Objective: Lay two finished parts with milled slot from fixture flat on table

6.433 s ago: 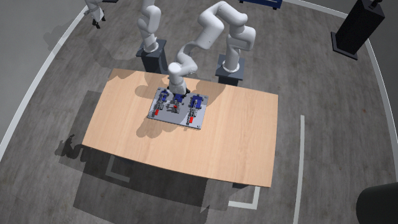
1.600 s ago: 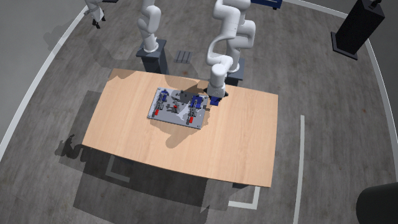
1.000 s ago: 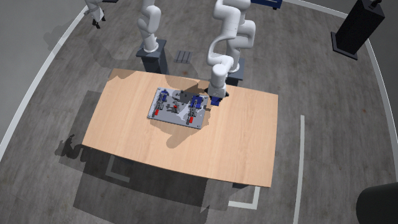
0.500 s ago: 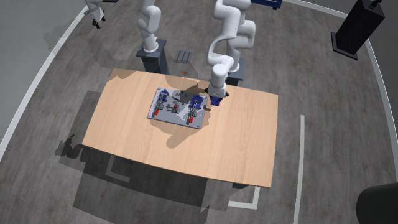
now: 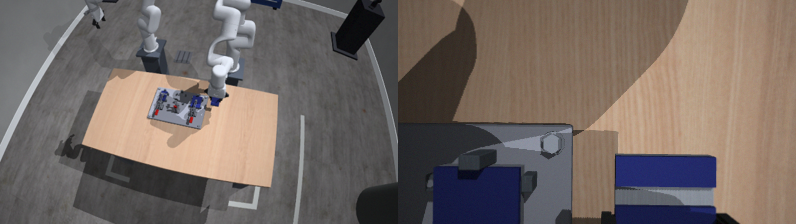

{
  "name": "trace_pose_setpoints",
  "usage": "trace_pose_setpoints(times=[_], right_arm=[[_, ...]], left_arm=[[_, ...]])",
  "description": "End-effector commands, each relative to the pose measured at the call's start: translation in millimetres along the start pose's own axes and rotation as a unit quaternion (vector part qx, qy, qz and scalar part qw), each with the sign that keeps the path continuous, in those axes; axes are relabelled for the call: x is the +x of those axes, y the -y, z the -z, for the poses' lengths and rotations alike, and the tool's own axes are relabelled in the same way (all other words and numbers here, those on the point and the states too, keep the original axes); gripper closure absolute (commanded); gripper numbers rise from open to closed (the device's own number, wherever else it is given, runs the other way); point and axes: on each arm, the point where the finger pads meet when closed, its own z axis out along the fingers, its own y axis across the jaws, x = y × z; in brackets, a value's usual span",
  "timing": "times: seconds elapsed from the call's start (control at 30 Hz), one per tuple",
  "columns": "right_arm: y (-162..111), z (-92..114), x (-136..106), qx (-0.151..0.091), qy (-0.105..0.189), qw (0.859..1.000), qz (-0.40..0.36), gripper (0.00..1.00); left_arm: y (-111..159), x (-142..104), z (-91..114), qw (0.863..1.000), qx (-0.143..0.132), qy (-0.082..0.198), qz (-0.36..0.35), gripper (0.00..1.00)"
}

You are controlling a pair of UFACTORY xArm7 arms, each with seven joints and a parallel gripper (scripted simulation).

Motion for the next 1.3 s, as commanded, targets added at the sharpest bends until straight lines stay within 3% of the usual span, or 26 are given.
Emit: trace_pose_setpoints(times=[0.0,0.67,1.27], right_arm=[[0,1,1,0.0,-0.002,1.0,0.0,0.0],[0,1,1,0.0,-0.002,1.0,0.0,0.0],[0,1,1,0.0,-0.002,1.0,0.0,0.0]], left_arm=[[0,-2,-7,1.0,0.0,0.002,0.0,1.0],[0,-2,-51,1.0,0.0,0.002,0.0,1.0],[0,-2,-74,1.0,0.0,0.002,0.0,1.0]])
